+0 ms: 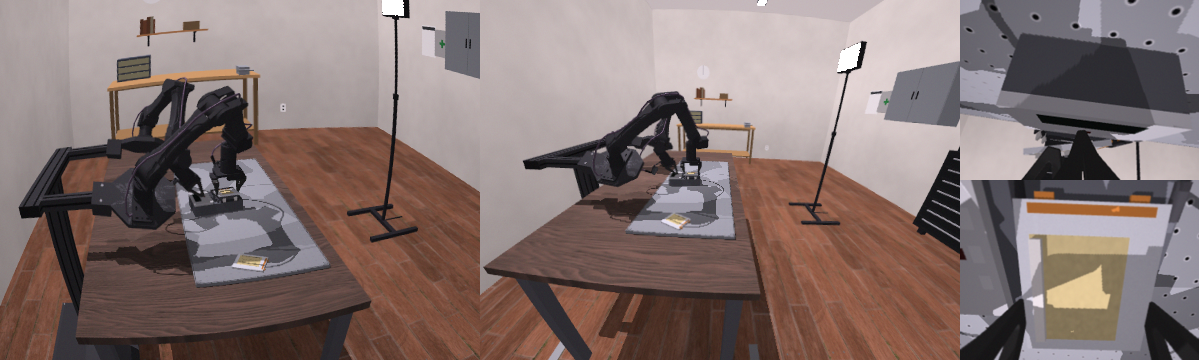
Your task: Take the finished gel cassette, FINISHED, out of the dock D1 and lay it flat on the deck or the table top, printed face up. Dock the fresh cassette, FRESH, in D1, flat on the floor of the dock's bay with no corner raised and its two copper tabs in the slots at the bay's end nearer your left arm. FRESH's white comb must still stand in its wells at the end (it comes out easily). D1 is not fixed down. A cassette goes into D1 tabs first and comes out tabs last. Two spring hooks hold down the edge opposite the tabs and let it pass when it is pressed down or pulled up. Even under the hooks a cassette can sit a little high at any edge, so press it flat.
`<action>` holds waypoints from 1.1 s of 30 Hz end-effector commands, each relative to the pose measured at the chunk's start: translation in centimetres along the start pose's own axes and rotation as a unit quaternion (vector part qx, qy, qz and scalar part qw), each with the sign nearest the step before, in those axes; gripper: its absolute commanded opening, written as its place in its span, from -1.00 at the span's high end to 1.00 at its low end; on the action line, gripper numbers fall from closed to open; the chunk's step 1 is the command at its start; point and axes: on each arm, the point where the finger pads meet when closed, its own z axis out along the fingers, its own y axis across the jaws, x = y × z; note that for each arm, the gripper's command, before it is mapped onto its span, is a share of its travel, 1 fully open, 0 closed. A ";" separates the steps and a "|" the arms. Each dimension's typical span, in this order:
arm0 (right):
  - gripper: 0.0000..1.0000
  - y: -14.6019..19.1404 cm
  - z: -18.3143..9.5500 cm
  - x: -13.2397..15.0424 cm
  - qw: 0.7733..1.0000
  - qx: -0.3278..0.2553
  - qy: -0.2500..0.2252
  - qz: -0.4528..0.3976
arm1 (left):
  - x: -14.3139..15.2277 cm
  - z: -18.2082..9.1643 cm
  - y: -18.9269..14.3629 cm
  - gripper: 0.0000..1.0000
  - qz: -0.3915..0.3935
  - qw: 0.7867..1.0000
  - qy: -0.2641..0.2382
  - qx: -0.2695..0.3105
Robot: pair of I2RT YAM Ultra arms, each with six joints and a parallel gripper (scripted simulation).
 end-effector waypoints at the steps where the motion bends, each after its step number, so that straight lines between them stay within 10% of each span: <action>1: 1.00 -1.3 -2.1 -0.3 1.000 0.019 -0.014 0.003 | -5.9 2.2 -4.1 1.00 0.061 0.994 -0.075 0.042; 33: 1.00 -1.3 -2.2 -0.6 1.000 0.021 -0.014 0.001 | -5.9 2.2 -4.1 1.00 0.061 0.994 -0.075 0.042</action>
